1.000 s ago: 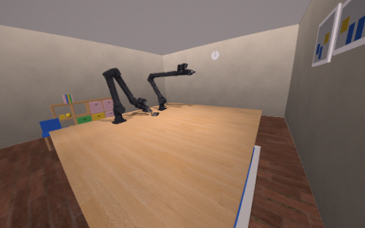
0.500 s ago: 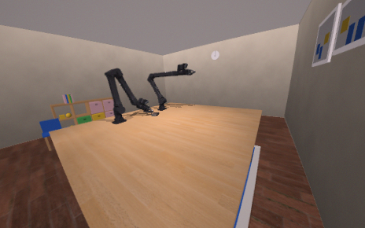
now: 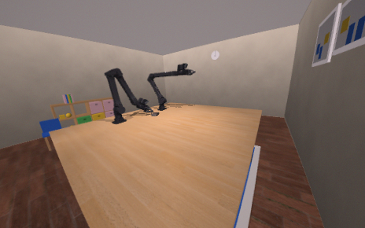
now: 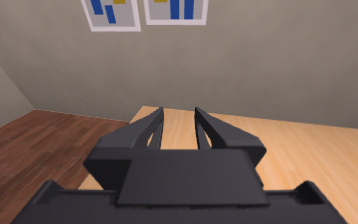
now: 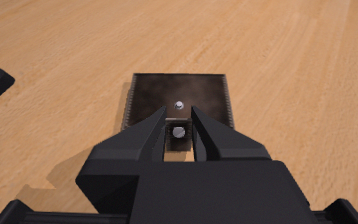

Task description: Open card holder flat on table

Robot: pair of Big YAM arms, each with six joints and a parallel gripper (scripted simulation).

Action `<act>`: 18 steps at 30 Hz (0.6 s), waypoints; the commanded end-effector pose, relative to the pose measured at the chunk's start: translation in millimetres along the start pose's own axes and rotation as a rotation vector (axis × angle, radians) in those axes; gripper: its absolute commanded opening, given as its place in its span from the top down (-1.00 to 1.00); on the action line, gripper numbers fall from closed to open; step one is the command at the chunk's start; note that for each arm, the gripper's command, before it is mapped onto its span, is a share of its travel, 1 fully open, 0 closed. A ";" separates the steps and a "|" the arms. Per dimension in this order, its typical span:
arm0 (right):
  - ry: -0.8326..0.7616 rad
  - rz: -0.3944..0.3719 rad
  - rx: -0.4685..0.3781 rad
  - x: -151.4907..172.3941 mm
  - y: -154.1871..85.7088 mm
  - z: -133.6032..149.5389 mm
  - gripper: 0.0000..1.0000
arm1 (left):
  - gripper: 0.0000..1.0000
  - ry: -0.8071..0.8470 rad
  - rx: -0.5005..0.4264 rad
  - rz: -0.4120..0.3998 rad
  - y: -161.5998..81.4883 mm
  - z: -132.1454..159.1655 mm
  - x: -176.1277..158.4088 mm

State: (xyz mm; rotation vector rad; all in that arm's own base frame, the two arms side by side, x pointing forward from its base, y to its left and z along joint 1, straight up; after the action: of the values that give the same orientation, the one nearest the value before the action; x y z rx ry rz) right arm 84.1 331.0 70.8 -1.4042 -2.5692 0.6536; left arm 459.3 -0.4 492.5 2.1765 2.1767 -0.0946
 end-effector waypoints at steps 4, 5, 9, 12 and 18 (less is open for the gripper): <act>0.032 -0.006 -0.028 9.7 2.8 -28.9 0.58 | 0.28 0.009 0.005 0.007 -1.7 3.8 -3.6; 0.032 -0.006 -0.028 9.7 2.8 -28.9 0.58 | 0.28 0.009 0.005 0.007 -1.7 3.8 -3.6; 0.029 -0.005 -0.029 9.4 2.5 -35.5 0.58 | 0.28 0.009 0.005 0.007 -1.7 3.8 -3.6; 0.030 -0.005 -0.029 8.7 2.2 -39.5 0.58 | 0.28 0.009 0.005 0.007 -1.7 3.8 -3.6; 0.029 -0.005 -0.030 8.0 3.1 -46.8 0.58 | 0.28 0.009 0.005 0.007 -1.7 3.8 -3.6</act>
State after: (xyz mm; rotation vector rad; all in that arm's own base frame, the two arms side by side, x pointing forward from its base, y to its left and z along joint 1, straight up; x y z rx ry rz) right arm 91.7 335.2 89.4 -1.4059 -2.5669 0.6461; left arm 459.3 -0.4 492.5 2.1765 2.1767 -0.0946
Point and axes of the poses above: on each arm, the point where the finger pads meet when closed, its own y axis out along the fingers, its own x axis across the jaws, z = x × y, the point moved 6 cm from there along -y, back along the fingers, and after that the axes turned 5 degrees about -y, right-handed, at the moved point
